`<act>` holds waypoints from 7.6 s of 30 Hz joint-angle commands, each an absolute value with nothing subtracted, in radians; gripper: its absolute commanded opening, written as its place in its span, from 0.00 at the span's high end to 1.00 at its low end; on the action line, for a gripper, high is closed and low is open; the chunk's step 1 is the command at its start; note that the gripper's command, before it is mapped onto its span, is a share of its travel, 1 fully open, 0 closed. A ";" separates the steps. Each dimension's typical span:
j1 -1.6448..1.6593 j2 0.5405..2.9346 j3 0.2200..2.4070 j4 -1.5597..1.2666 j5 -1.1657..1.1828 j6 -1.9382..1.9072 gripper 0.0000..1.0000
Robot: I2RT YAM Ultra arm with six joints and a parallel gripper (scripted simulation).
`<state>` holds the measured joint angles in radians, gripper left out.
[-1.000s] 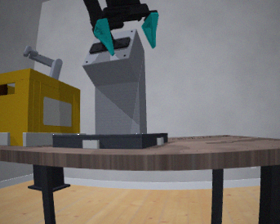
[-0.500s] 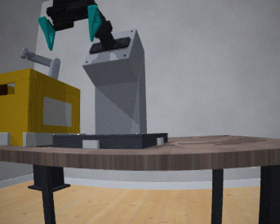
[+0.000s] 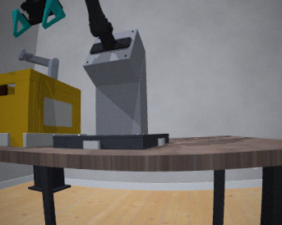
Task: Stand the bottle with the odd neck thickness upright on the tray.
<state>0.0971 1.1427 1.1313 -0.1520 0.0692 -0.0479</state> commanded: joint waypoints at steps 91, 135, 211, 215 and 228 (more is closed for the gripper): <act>-0.425 1.243 1.096 -0.390 -0.351 0.439 1.00; -0.425 1.243 1.096 -0.389 -0.351 0.439 0.39; -0.361 1.384 1.095 -0.223 -0.309 0.468 0.39; -0.361 1.385 1.095 -0.223 -0.309 0.468 0.39; -0.361 1.385 1.095 -0.223 -0.309 0.468 0.39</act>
<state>-0.3672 1.4036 1.0695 -0.2409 -0.3161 0.4606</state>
